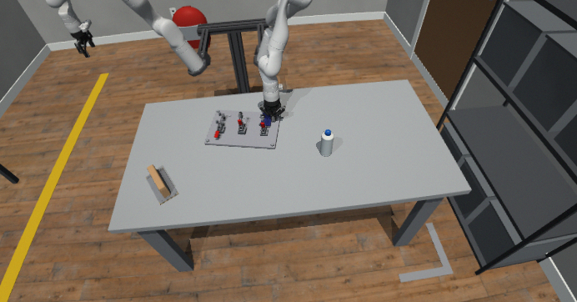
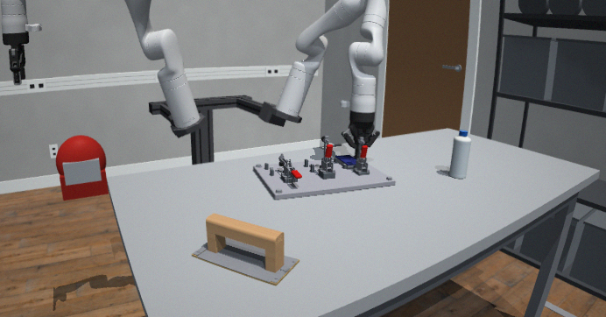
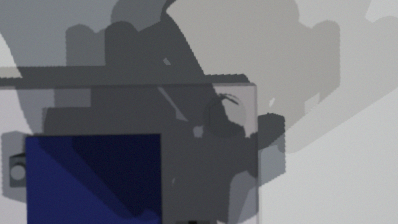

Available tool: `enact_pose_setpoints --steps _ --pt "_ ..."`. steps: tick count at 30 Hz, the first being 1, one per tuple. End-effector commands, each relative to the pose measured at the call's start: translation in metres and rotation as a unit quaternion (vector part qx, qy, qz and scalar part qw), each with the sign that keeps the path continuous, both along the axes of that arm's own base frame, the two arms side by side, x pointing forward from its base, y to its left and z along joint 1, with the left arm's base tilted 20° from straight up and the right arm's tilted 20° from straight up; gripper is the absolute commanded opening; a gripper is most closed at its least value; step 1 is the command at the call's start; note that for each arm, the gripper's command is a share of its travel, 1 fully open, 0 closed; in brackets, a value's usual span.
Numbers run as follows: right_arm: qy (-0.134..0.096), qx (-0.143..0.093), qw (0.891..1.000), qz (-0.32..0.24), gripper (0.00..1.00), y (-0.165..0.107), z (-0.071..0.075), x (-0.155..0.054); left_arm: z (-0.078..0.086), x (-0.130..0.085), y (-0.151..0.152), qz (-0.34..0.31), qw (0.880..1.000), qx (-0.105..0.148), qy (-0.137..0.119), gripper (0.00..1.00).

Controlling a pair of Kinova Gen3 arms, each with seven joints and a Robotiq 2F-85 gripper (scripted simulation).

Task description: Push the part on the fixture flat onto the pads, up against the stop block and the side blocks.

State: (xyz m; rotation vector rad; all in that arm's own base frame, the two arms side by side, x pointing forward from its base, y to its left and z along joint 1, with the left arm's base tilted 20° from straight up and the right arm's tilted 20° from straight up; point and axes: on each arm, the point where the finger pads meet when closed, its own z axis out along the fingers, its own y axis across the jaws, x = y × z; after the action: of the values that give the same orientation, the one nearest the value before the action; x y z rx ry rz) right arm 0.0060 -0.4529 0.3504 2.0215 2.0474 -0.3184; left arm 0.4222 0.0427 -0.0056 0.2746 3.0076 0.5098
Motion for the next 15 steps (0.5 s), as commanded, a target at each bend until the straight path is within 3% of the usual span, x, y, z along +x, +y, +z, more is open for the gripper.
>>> enact_pose_setpoints --steps 1,15 --pt "0.000 -0.001 1.000 0.000 1.000 -0.0002 0.0008 -0.0002 0.0004 0.0004 -0.0009 -0.001 1.000 -0.001 -0.001 0.099" --pt "0.000 -0.001 1.000 0.000 1.000 -0.0002 0.0008 -0.0002 0.0011 0.0007 0.0011 -0.001 1.000 -0.001 -0.001 0.099"
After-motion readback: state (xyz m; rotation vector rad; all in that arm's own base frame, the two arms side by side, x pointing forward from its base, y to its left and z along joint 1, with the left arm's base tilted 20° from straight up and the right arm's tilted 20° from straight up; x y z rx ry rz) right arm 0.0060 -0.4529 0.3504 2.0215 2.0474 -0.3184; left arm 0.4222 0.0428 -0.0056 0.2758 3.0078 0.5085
